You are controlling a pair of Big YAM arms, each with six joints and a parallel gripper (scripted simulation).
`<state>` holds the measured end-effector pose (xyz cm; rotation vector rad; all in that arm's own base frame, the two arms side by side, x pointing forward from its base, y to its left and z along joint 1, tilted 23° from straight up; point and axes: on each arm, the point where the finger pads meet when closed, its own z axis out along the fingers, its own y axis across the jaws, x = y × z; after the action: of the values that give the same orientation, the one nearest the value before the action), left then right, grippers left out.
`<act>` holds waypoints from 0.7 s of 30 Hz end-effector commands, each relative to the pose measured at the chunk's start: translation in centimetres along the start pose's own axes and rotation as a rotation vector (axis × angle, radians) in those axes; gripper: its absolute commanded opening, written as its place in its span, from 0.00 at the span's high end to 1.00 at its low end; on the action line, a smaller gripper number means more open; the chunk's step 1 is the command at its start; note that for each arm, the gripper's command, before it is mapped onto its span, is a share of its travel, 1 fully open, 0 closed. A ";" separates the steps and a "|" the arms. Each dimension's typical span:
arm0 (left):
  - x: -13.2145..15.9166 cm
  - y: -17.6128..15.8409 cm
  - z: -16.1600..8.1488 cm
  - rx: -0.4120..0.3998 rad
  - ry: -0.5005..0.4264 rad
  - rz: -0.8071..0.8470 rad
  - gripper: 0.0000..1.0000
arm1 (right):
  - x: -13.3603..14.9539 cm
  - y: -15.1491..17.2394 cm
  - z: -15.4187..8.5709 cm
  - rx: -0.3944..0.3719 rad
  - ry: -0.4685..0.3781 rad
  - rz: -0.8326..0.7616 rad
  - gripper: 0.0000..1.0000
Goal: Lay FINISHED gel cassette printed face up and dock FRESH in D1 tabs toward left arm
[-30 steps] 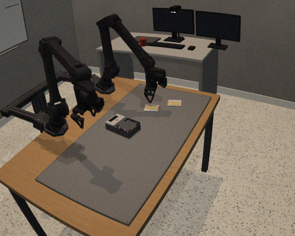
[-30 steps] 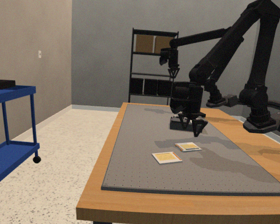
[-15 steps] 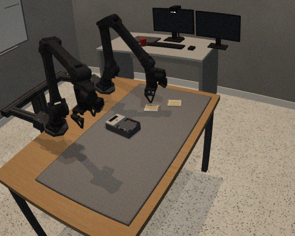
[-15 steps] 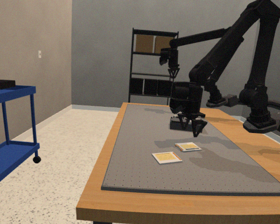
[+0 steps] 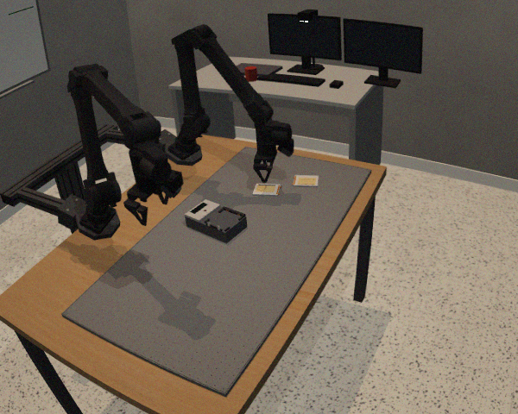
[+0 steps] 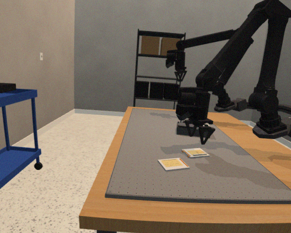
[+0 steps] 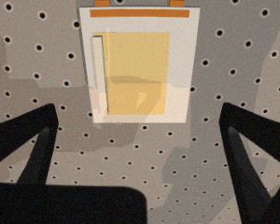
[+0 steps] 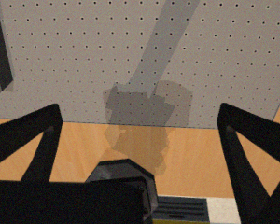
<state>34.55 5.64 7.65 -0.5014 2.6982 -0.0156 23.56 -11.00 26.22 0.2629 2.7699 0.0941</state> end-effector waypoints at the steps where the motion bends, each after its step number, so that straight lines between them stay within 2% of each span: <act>1: 0.2 0.0 0.5 0.001 0.009 0.004 0.02 | -1.9 -0.4 -2.5 0.018 -0.045 0.011 0.00; 21: 0.3 0.0 1.3 0.002 0.009 0.006 0.02 | -1.9 -0.4 -2.5 0.018 -0.045 0.011 0.00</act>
<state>34.75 5.66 6.88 -0.5012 2.6979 -0.0162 23.56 -11.00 26.22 0.2629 2.7699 0.0941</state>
